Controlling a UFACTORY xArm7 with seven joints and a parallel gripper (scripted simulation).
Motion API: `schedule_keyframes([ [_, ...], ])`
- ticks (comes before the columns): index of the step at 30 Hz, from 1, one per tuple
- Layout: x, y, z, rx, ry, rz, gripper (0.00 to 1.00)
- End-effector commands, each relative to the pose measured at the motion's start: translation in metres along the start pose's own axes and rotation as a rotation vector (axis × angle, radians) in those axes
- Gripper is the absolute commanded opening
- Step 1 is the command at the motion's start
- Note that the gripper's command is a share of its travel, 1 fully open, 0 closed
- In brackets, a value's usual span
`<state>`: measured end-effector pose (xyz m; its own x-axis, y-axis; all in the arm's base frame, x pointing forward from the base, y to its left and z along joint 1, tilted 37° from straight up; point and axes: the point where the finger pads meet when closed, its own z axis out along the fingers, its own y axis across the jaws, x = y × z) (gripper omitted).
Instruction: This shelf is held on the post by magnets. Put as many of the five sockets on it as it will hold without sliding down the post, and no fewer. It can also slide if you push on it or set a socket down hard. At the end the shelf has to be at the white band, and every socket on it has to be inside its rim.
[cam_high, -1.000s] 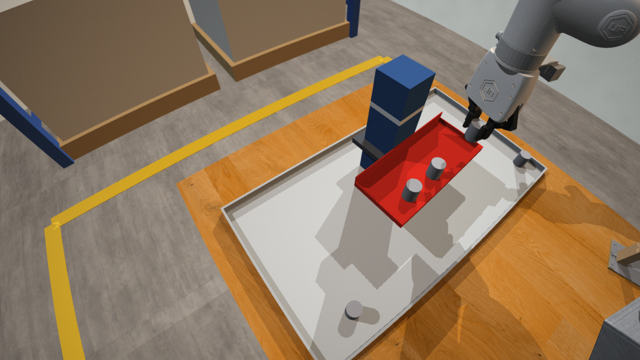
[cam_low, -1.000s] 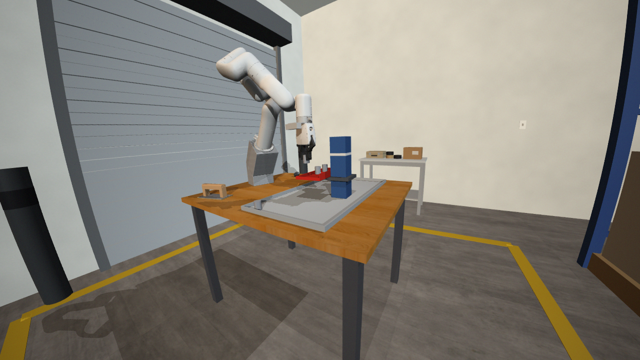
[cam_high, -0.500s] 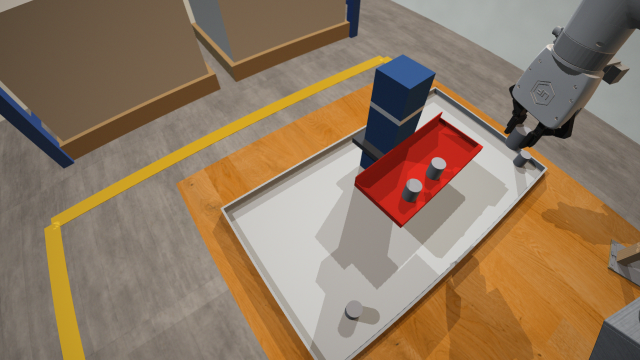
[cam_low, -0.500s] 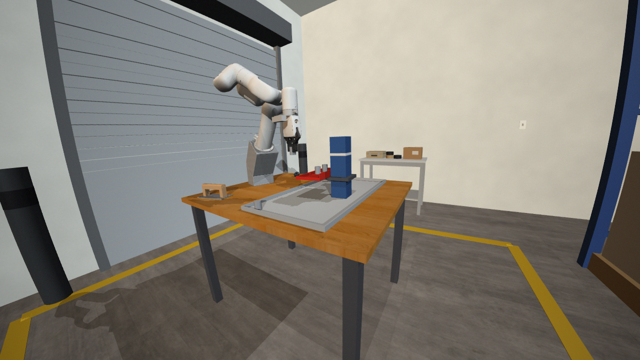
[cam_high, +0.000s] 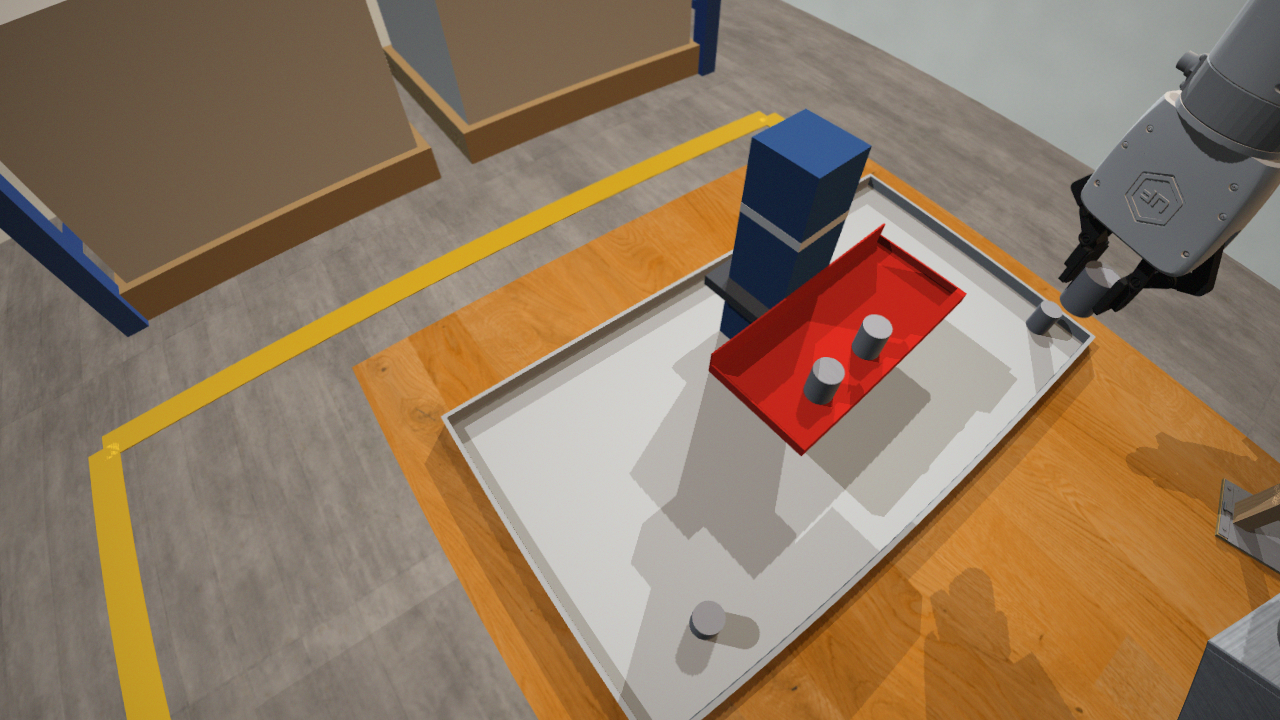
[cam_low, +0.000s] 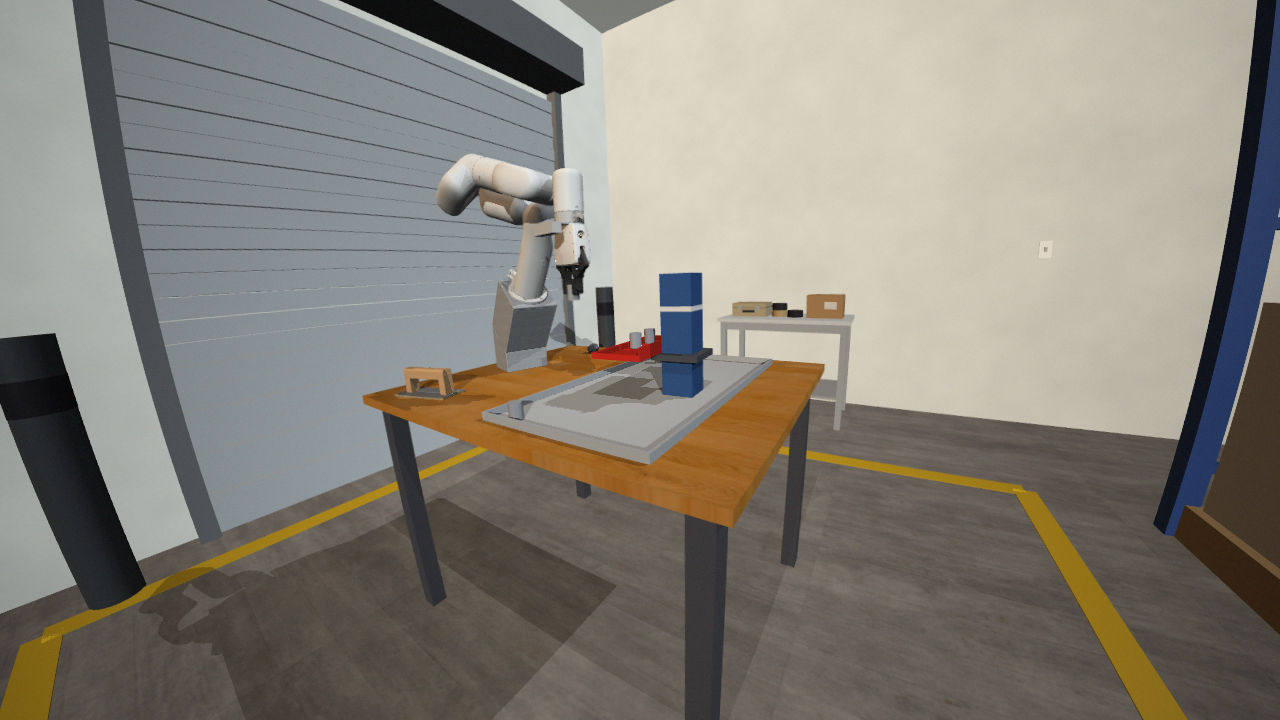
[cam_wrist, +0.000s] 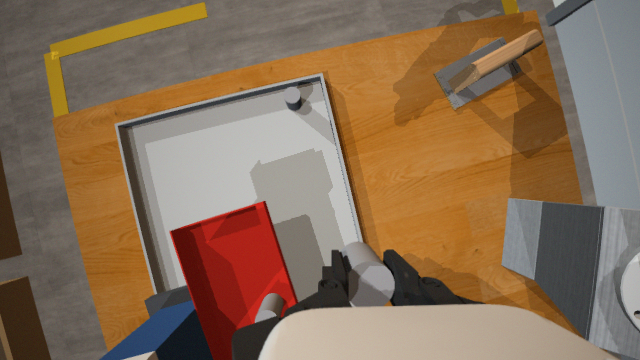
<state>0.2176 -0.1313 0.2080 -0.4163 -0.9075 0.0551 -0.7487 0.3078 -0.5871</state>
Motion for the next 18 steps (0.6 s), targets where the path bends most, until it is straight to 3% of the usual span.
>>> schedule_keyframes([
  [1,0.0,0.003,-0.005,0.013,-0.001,0.0,0.0],
  [5,0.005,0.001,-0.007,0.016,-0.004,-0.003,0.0],
  [8,0.057,-0.011,-0.018,0.036,-0.014,-0.016,0.0],
  [9,0.057,-0.011,-0.018,0.036,-0.014,-0.016,0.0],
  [10,0.086,-0.012,-0.019,0.04,-0.014,-0.017,0.0],
  [11,0.086,-0.012,-0.019,0.04,-0.014,-0.017,0.0],
  [12,0.114,-0.008,-0.019,0.038,-0.011,-0.014,0.0],
  [14,0.116,-0.008,-0.019,0.038,-0.011,-0.014,0.0],
  [15,0.144,0.0,-0.016,0.032,-0.008,-0.01,0.0],
  [18,0.166,0.008,-0.012,0.025,-0.004,-0.005,0.0],
])
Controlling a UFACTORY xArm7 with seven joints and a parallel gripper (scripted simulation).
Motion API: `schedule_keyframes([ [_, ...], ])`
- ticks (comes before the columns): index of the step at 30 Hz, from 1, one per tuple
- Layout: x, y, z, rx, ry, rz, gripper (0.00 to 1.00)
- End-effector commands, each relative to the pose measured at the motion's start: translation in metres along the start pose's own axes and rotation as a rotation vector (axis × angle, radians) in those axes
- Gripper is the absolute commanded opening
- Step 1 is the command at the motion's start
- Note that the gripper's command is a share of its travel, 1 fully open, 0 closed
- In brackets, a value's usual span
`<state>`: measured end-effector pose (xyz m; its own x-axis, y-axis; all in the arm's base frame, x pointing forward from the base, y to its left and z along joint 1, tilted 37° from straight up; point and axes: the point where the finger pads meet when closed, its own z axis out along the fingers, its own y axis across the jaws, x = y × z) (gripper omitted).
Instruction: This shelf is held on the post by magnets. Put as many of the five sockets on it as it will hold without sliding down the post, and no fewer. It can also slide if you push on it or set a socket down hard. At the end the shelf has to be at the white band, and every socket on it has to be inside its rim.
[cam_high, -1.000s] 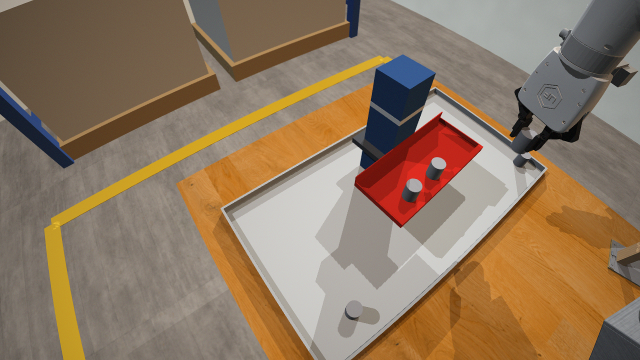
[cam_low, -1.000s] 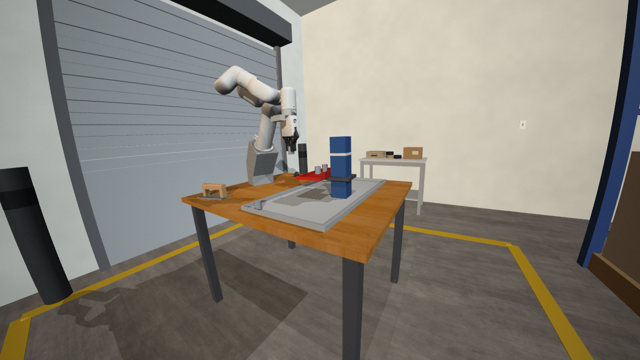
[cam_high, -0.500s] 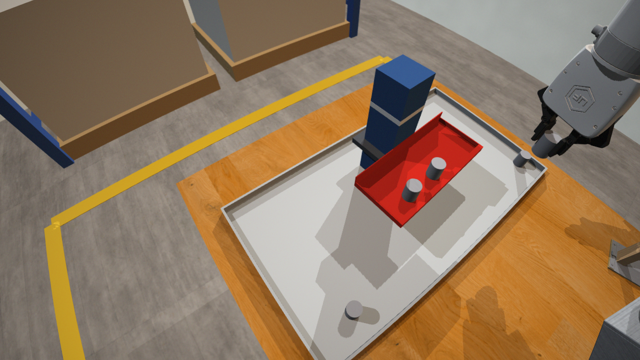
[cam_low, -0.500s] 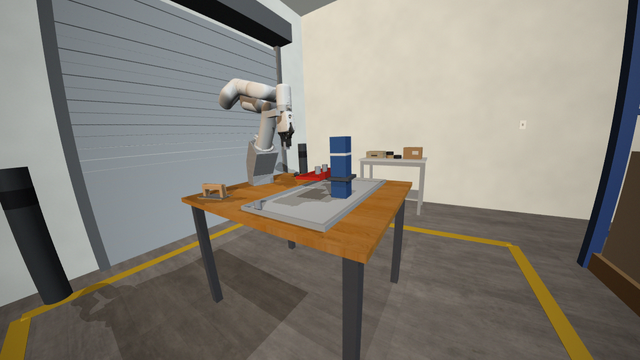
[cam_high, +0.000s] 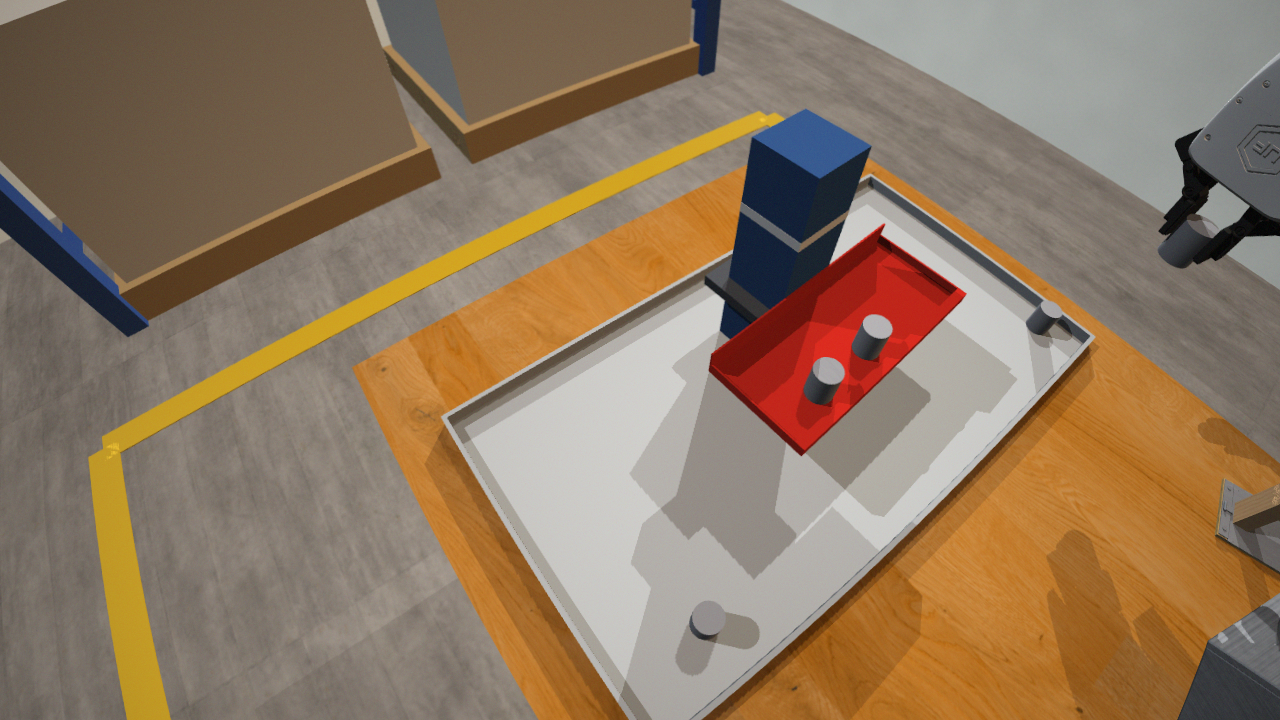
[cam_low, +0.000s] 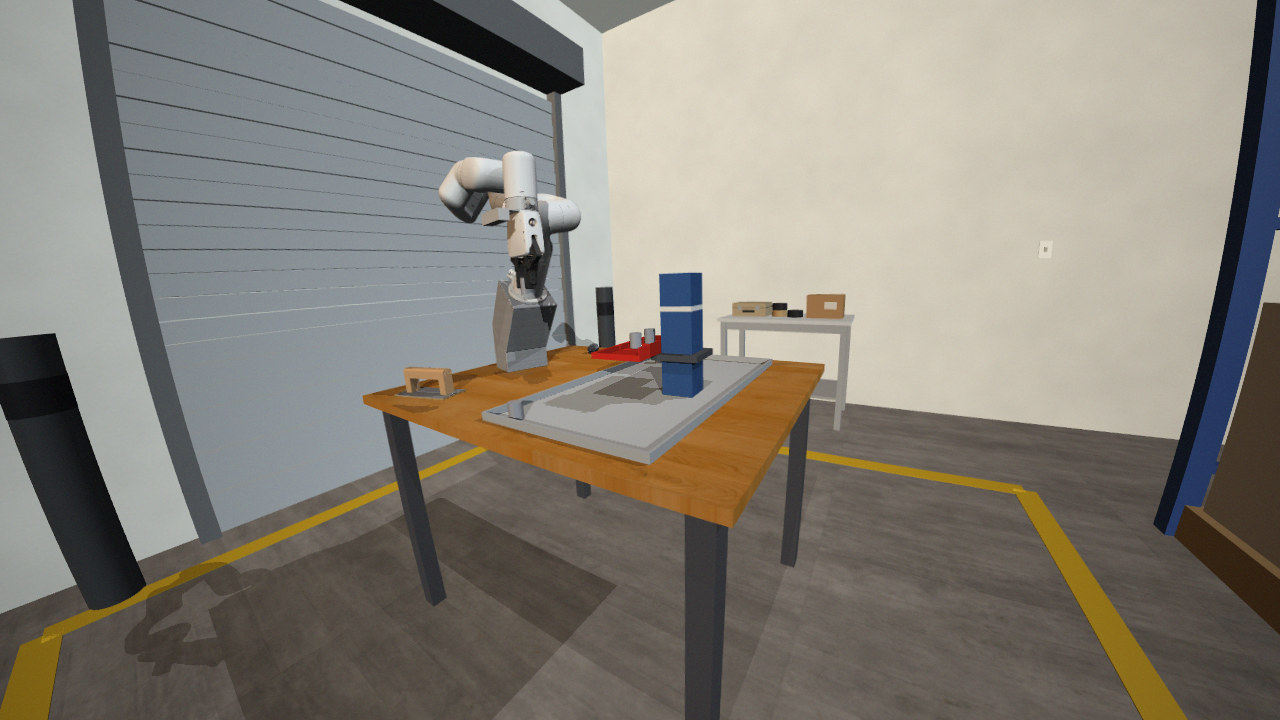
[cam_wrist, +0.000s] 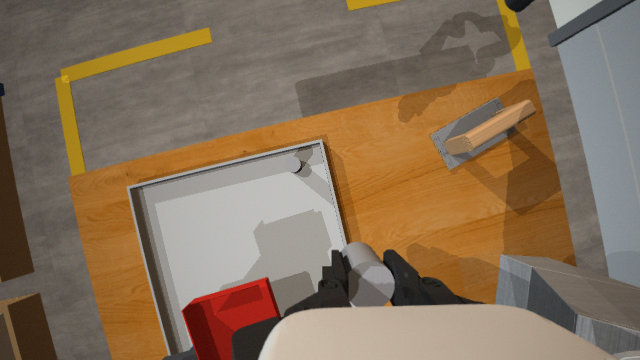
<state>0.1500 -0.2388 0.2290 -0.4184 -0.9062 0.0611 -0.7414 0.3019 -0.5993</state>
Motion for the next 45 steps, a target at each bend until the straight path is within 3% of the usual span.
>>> schedule_keyframes([
  [1,0.039,0.003,0.009,0.009,-0.011,-0.004,0.0],
  [5,0.06,0.014,0.013,-0.001,-0.008,0.002,0.0],
  [26,0.06,0.012,0.018,-0.001,-0.007,0.002,0.0],
  [36,0.058,0.007,0.033,-0.001,-0.007,0.002,0.0],
  [45,0.055,-0.003,0.062,-0.001,-0.007,0.002,0.0],
])
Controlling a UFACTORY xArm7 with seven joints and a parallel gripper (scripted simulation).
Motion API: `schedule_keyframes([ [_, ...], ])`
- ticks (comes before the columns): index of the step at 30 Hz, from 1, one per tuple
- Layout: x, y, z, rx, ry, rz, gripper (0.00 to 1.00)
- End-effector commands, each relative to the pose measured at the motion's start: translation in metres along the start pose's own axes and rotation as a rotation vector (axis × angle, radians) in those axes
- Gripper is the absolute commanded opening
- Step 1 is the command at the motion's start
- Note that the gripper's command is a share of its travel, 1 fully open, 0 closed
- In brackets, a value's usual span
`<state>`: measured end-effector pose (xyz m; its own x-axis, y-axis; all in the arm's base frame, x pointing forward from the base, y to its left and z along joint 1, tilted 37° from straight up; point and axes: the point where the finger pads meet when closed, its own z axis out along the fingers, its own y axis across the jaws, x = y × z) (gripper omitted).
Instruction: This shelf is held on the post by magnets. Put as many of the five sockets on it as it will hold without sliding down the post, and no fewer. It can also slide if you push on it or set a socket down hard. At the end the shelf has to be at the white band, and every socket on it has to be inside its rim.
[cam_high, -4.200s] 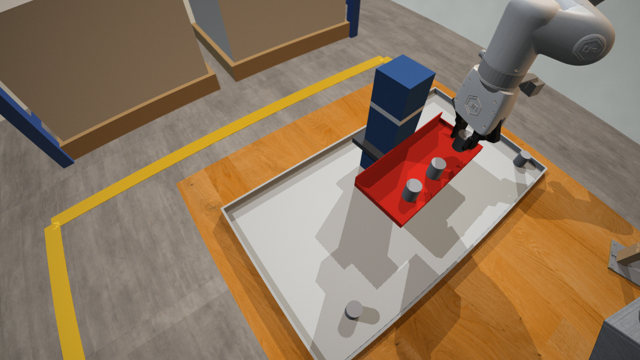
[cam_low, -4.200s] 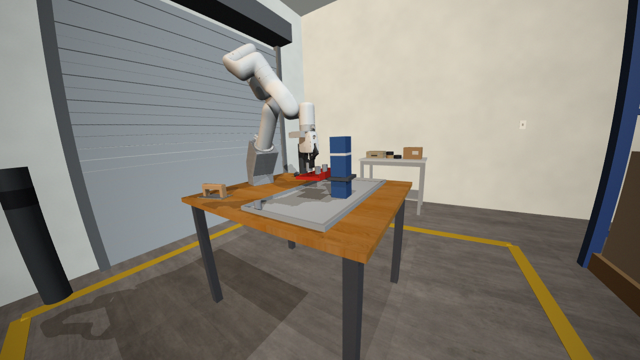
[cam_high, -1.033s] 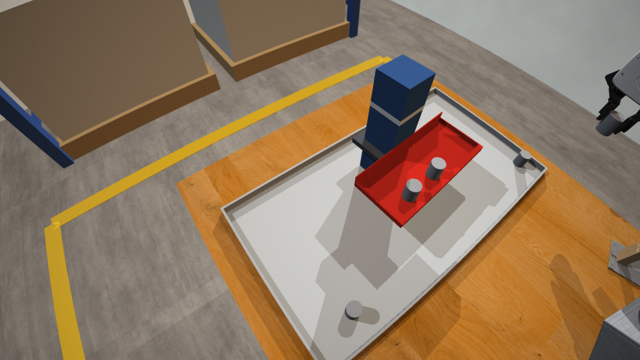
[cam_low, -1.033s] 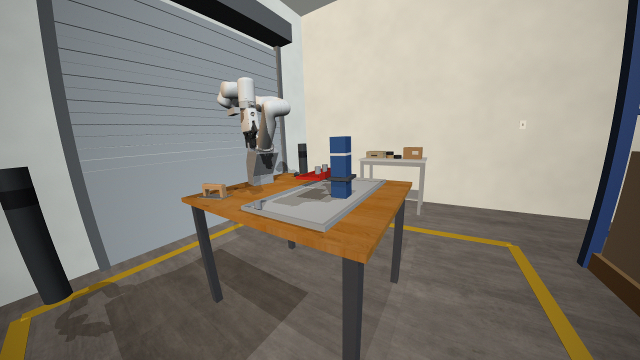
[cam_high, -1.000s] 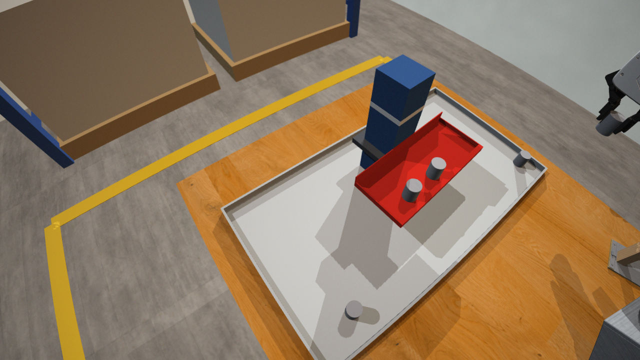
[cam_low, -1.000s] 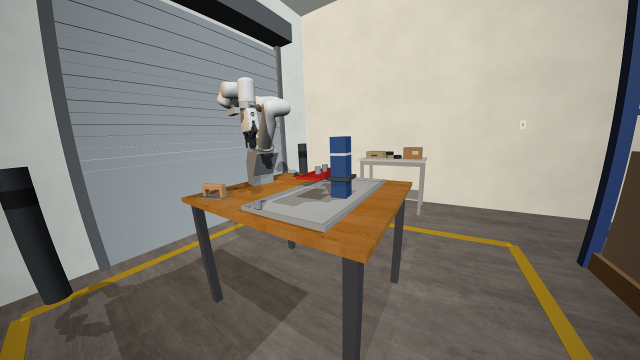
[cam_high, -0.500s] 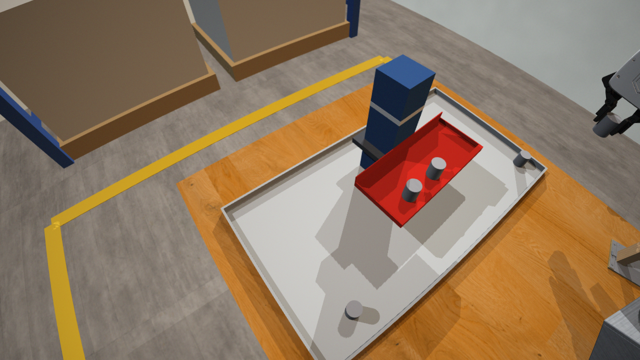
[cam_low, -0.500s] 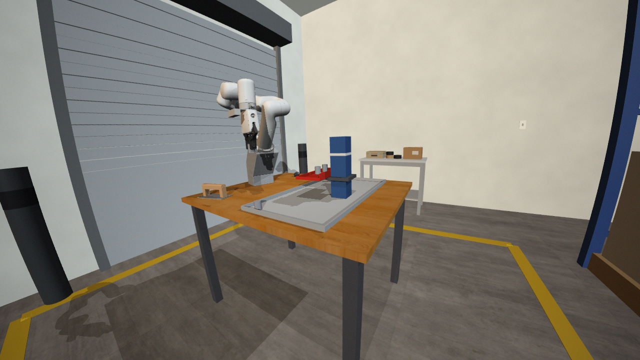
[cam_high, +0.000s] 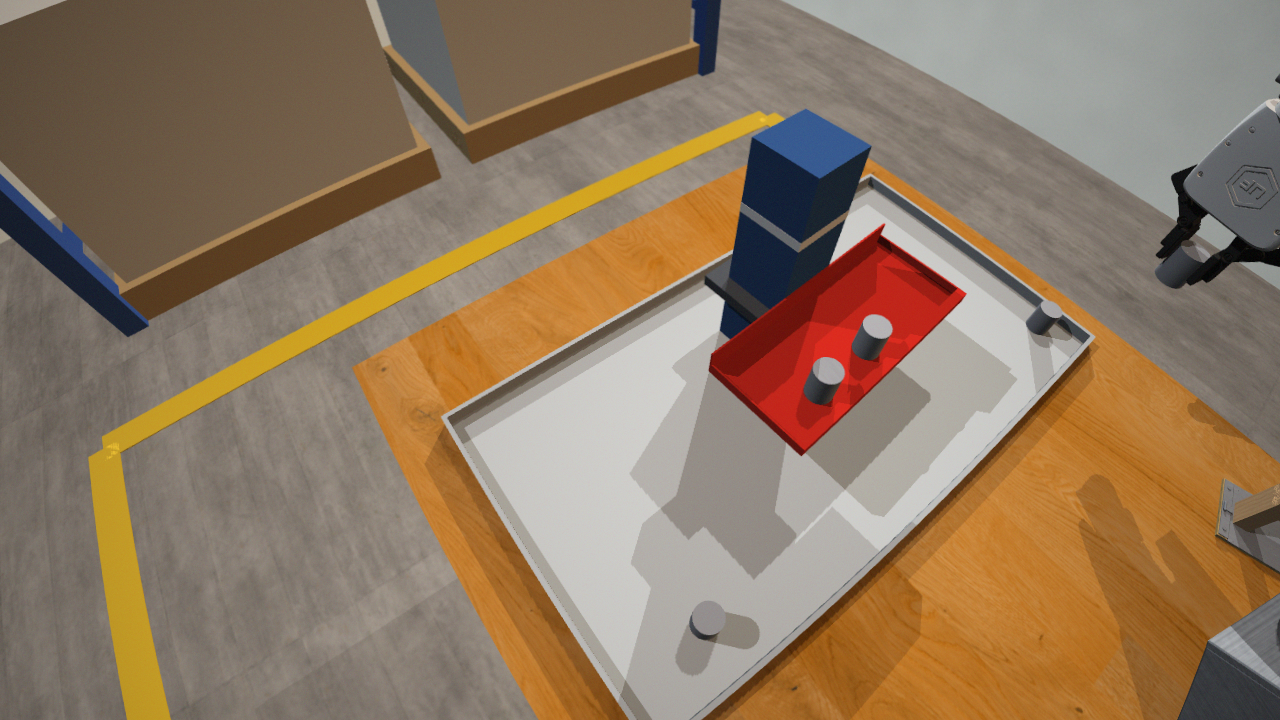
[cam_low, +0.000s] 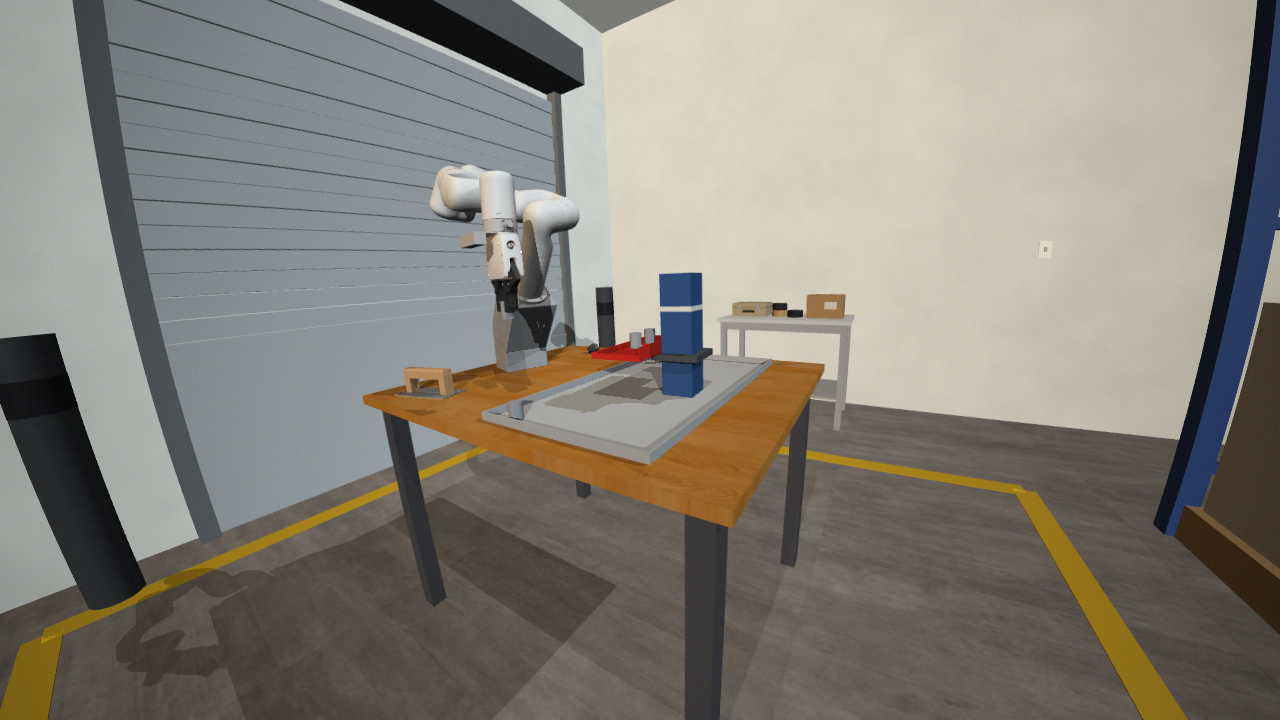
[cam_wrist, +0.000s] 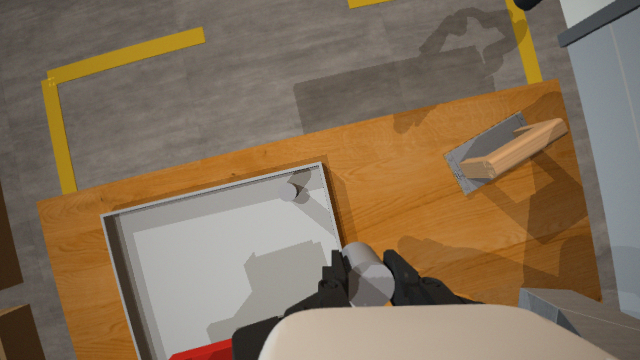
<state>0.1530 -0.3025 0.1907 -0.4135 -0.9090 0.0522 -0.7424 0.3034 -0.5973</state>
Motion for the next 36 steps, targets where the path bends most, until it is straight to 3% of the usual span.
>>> schedule_keyframes([
  [1,0.0,-0.006,0.015,0.001,0.003,0.001,0.0],
  [8,-0.002,-0.014,0.035,0.001,0.003,0.001,0.0],
  [23,-0.009,-0.038,0.103,0.001,0.003,0.001,0.0],
  [36,-0.013,-0.05,0.137,0.001,0.003,0.001,0.0],
])
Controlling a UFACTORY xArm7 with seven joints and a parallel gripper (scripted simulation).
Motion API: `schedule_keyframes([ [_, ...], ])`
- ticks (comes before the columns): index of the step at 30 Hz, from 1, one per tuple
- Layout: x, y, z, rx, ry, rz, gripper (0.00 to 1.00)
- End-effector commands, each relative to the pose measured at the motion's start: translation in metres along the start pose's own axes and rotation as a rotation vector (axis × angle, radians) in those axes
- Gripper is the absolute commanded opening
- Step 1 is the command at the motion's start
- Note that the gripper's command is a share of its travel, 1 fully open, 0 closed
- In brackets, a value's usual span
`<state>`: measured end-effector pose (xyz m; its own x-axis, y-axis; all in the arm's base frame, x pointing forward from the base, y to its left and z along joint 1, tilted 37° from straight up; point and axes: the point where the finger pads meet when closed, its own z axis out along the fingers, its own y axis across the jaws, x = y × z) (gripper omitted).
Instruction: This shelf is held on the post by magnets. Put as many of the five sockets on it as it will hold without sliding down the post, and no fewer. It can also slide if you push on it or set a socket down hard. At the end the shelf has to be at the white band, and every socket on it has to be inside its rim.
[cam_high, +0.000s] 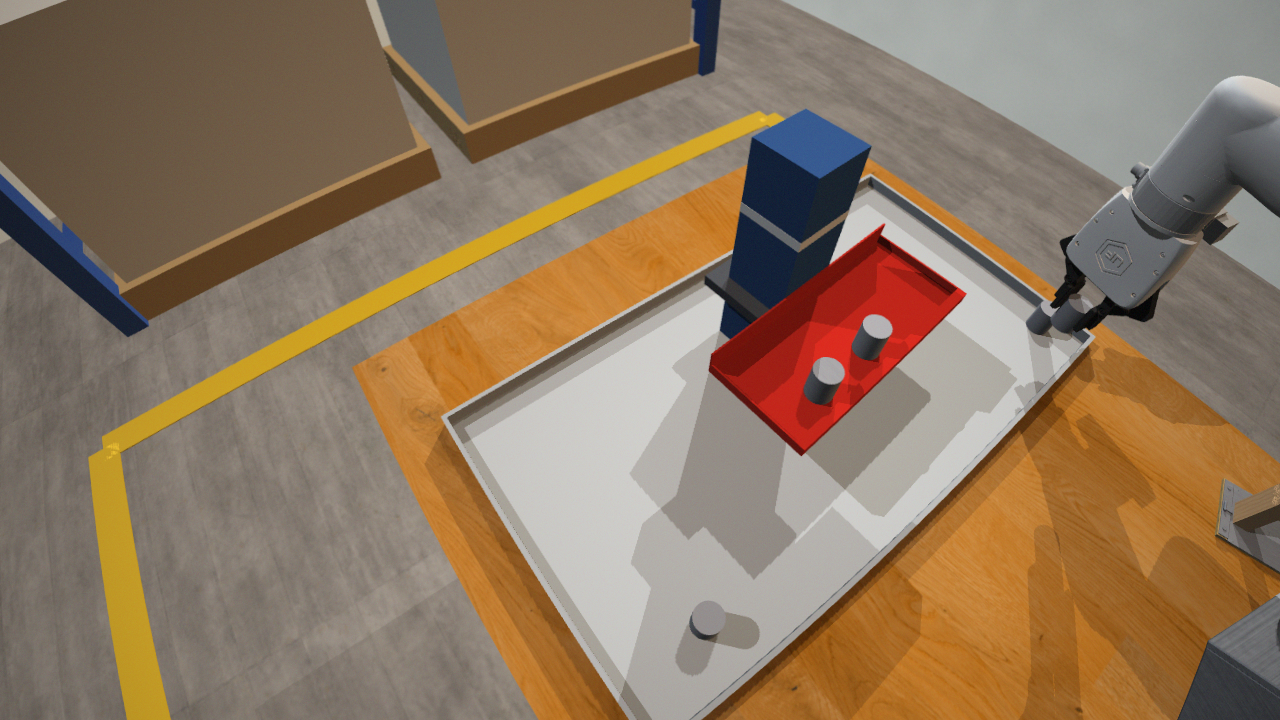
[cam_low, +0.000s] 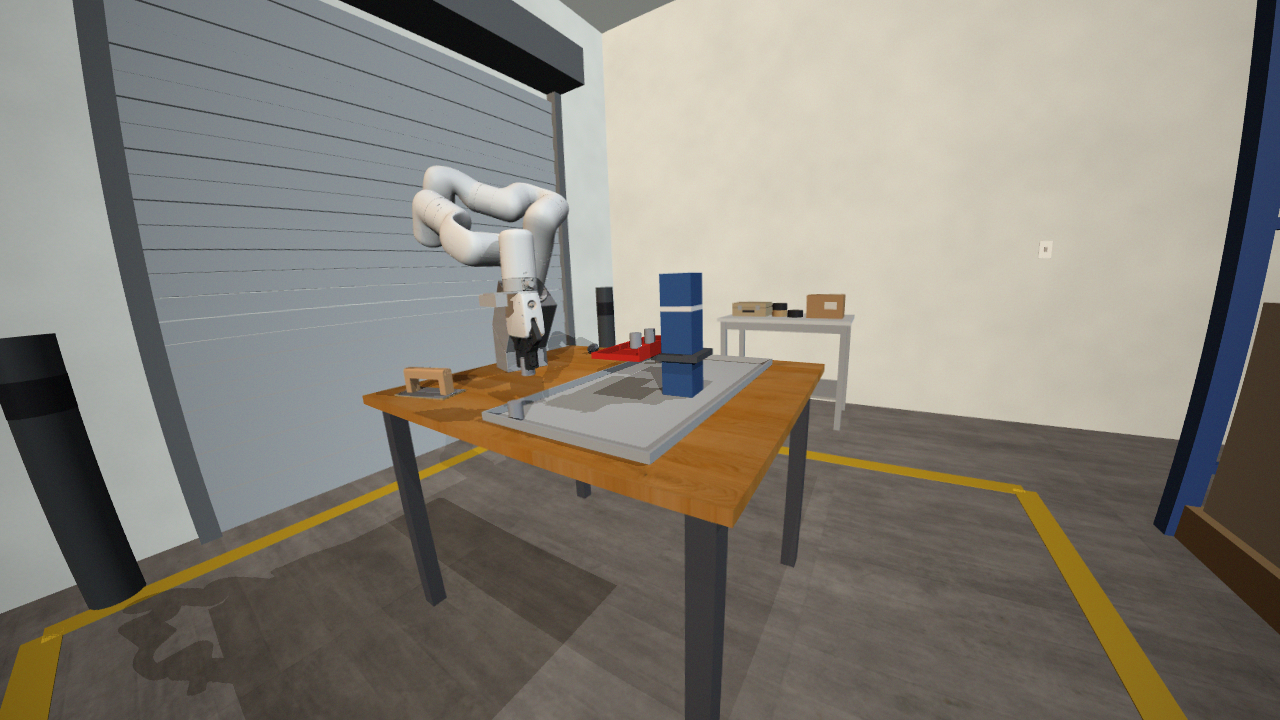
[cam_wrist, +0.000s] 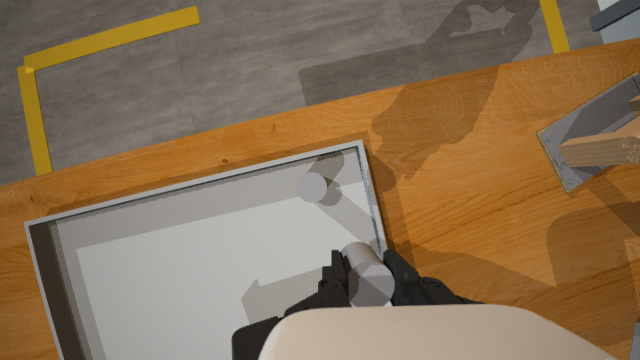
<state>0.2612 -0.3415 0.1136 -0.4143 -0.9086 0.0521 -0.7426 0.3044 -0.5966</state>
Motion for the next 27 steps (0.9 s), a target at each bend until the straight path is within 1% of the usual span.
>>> schedule_keyframes([
  [1,0.0,-0.005,0.01,0.002,0.003,0.0,0.0],
  [4,-0.001,-0.007,0.015,0.002,0.003,0.0,0.0],
  [12,-0.001,-0.008,0.02,0.002,0.003,0.0,0.0],
  [27,-0.001,-0.009,0.021,0.002,0.003,0.0,0.0],
])
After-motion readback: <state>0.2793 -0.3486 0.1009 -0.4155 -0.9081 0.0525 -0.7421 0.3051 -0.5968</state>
